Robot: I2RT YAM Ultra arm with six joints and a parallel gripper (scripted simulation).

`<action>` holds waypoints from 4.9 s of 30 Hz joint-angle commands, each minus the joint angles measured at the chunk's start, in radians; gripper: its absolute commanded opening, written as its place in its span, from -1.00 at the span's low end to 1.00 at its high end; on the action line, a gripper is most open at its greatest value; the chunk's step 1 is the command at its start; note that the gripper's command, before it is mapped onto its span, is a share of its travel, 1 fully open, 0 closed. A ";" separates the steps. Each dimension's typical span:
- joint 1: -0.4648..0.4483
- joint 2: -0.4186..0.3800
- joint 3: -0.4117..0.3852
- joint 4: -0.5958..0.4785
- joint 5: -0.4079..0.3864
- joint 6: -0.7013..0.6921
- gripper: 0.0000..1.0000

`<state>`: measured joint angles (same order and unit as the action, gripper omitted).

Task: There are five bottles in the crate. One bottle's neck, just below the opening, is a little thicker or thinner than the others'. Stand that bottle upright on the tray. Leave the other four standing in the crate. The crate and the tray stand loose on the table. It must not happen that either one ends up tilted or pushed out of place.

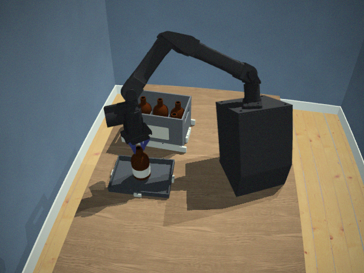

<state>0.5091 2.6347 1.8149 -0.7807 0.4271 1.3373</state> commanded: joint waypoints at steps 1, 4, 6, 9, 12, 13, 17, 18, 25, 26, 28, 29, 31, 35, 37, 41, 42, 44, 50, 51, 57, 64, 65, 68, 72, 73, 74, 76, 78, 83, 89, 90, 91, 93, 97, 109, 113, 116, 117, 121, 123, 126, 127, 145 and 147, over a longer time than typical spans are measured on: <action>0.014 -0.017 0.005 0.015 0.009 -0.009 -1.00; 0.014 -0.018 0.000 0.019 0.009 -0.010 -1.00; 0.013 -0.011 -0.001 0.021 0.009 -0.011 -1.00; 0.009 -0.005 -0.004 0.023 0.008 -0.012 -1.00; 0.007 -0.013 -0.003 0.026 0.008 -0.013 -1.00; 0.008 -0.011 0.008 0.025 0.009 -0.014 -1.00; 0.011 -0.001 0.006 0.033 0.009 -0.015 -1.00; 0.010 0.004 0.006 0.034 0.009 -0.016 -1.00; 0.004 -0.011 0.002 0.036 0.009 -0.016 -1.00; 0.004 -0.007 0.001 0.037 0.009 -0.016 -1.00; 0.006 -0.002 0.001 0.035 0.009 -0.017 -1.00; 0.007 0.001 0.000 0.038 0.009 -0.017 -1.00; 0.008 0.005 -0.001 0.039 0.009 -0.017 -1.00; 0.007 -0.002 -0.002 0.035 0.009 -0.017 -1.00; 0.007 -0.005 -0.002 0.036 0.009 -0.017 -1.00; 0.007 -0.004 -0.002 0.036 0.009 -0.017 -1.00; 0.006 -0.004 -0.002 0.035 0.009 -0.017 -1.00; 0.006 -0.004 -0.002 0.035 0.009 -0.017 -1.00; 0.006 -0.004 -0.002 0.035 0.009 -0.017 -1.00; 0.006 -0.004 -0.002 0.035 0.009 -0.017 -1.00; 0.006 -0.004 -0.002 0.035 0.009 -0.017 -1.00; 0.006 -0.004 -0.002 0.035 0.009 -0.017 -1.00; 0.006 -0.004 -0.002 0.035 0.009 -0.017 -1.00; 0.006 -0.004 -0.002 0.035 0.009 -0.017 -1.00; 0.006 -0.004 -0.002 0.035 0.009 -0.017 -1.00; 0.006 -0.004 -0.002 0.035 0.009 -0.017 -1.00; 0.006 -0.004 -0.002 0.035 0.009 -0.017 -1.00; 0.006 -0.004 -0.002 0.035 0.009 -0.017 -1.00; 0.006 -0.004 -0.002 0.035 0.009 -0.017 -1.00; 0.006 -0.004 -0.002 0.035 0.009 -0.017 -1.00; 0.006 -0.004 -0.002 0.035 0.009 -0.017 -1.00; 0.006 -0.004 -0.002 0.035 0.009 -0.017 -1.00; 0.006 -0.004 -0.002 0.035 0.009 -0.017 -1.00; 0.006 -0.004 -0.002 0.035 0.009 -0.017 -1.00; 0.006 -0.004 -0.002 0.035 0.009 -0.017 -1.00; 0.006 -0.004 -0.002 0.033 0.009 -0.017 1.00; 0.006 -0.004 -0.002 0.033 0.009 -0.017 1.00; 0.006 -0.004 -0.002 0.033 0.009 -0.017 1.00; 0.006 -0.004 -0.002 0.033 0.009 -0.017 1.00; 0.006 -0.004 -0.002 0.033 0.009 -0.017 1.00; 0.006 -0.004 -0.002 0.033 0.009 -0.017 1.00; 0.006 -0.004 -0.002 0.033 0.009 -0.017 1.00; 0.006 -0.004 -0.002 0.033 0.009 -0.017 1.00; 0.006 -0.004 -0.002 0.033 0.009 -0.017 1.00; 0.006 -0.004 -0.002 0.033 0.009 -0.017 1.00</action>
<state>0.5007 2.6537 1.8122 -0.7528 0.4278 1.3266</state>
